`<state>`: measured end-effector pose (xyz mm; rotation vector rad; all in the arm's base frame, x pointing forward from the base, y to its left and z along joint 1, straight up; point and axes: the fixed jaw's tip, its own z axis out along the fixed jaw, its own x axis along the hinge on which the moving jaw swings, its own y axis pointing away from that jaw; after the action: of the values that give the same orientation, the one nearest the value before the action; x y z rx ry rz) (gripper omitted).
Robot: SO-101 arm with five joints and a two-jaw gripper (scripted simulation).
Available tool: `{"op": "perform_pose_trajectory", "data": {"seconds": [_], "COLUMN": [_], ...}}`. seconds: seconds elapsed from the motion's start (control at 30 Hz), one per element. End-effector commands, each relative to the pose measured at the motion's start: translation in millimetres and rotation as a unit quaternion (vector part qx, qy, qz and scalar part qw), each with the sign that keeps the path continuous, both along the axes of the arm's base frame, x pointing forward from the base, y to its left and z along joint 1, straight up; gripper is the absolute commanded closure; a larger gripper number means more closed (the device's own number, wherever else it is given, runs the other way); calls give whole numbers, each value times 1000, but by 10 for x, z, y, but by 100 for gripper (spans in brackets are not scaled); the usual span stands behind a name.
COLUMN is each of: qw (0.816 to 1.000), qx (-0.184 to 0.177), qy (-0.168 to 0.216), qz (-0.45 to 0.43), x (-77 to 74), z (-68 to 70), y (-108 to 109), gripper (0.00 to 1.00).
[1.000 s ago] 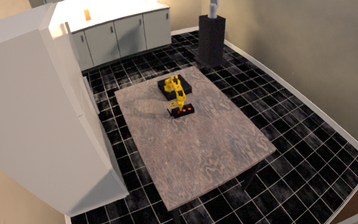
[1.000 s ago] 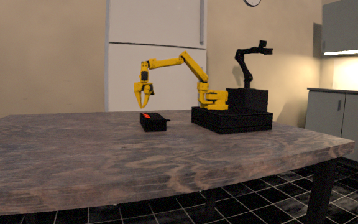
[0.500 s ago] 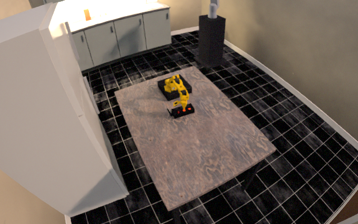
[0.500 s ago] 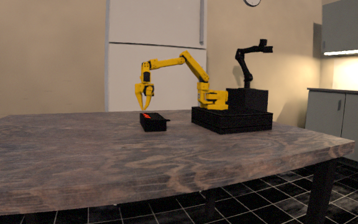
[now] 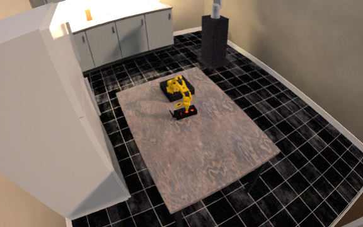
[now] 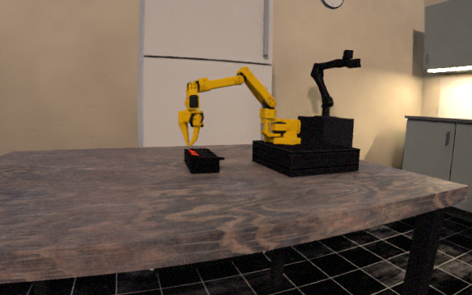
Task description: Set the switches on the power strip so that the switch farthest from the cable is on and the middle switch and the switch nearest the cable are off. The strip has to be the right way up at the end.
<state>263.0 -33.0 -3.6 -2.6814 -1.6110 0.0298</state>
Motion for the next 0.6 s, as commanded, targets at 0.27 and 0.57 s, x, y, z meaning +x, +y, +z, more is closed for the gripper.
{"op": "perform_pose_trajectory", "data": {"seconds": [0.27,0.57], "qw": [1000,1000], "qx": [0,0], "qy": [-8,-8], "qz": [8,8], "x": [11,12], "z": [31,2], "y": [26,26], "gripper": [100,100]}}
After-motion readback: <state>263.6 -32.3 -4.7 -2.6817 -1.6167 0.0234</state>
